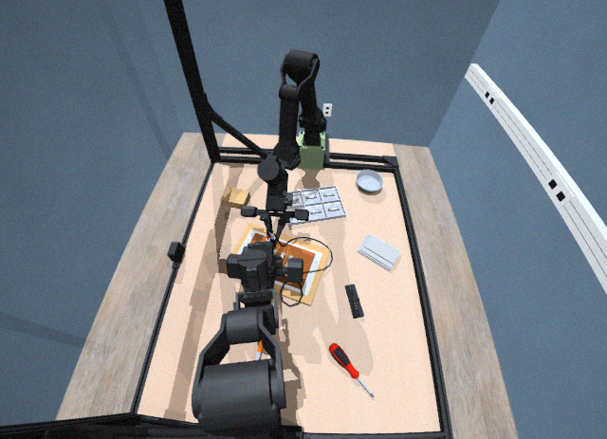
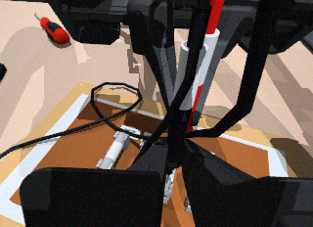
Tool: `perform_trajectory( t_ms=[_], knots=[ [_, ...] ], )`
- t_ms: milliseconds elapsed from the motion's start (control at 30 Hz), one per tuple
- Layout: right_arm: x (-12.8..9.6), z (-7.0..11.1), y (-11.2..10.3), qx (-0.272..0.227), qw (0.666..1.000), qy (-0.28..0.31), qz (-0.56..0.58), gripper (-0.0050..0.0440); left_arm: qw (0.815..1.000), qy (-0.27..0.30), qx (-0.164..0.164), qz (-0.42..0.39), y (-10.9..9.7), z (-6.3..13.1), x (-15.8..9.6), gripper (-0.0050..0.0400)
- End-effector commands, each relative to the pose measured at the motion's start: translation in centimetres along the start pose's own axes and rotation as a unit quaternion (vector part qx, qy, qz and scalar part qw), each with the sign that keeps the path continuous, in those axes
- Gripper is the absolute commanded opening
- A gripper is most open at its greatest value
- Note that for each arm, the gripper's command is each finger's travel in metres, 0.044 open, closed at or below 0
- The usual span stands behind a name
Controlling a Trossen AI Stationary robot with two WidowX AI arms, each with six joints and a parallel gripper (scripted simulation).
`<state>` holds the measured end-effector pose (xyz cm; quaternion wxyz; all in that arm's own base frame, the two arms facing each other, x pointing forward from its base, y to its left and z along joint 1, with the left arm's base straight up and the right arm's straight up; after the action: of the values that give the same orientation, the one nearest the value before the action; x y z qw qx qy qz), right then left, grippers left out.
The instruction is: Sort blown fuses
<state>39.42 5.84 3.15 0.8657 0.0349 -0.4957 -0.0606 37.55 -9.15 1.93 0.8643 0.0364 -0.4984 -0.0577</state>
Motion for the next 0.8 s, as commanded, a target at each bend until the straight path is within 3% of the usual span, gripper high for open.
perform_trajectory(
  t_ms=[0,767],
  knots=[
    [2.0,0.6,0.2,0.003,1.000,-0.022,-0.002,-0.0050,1.000,-0.013,0.001,0.004,0.3,0.5,1.4,-0.0050],
    [4.6,2.0,0.6,0.004,1.000,-0.026,-0.003,-0.0050,1.000,-0.019,0.001,0.005,0.6,1.8,4.2,-0.0050]
  ],
)
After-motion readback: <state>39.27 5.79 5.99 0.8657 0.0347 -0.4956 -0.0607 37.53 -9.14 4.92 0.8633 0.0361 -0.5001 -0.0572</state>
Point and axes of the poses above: on each arm, the point midway between the two fingers, 35 mm back from their tips, its own z axis back along the fingers, its own y axis across the jaws, x = y × z, the point moved 4 cm from there along z, back along the fingers, and after that the axes turned 8 degrees about -z, right-handed, at the moved point
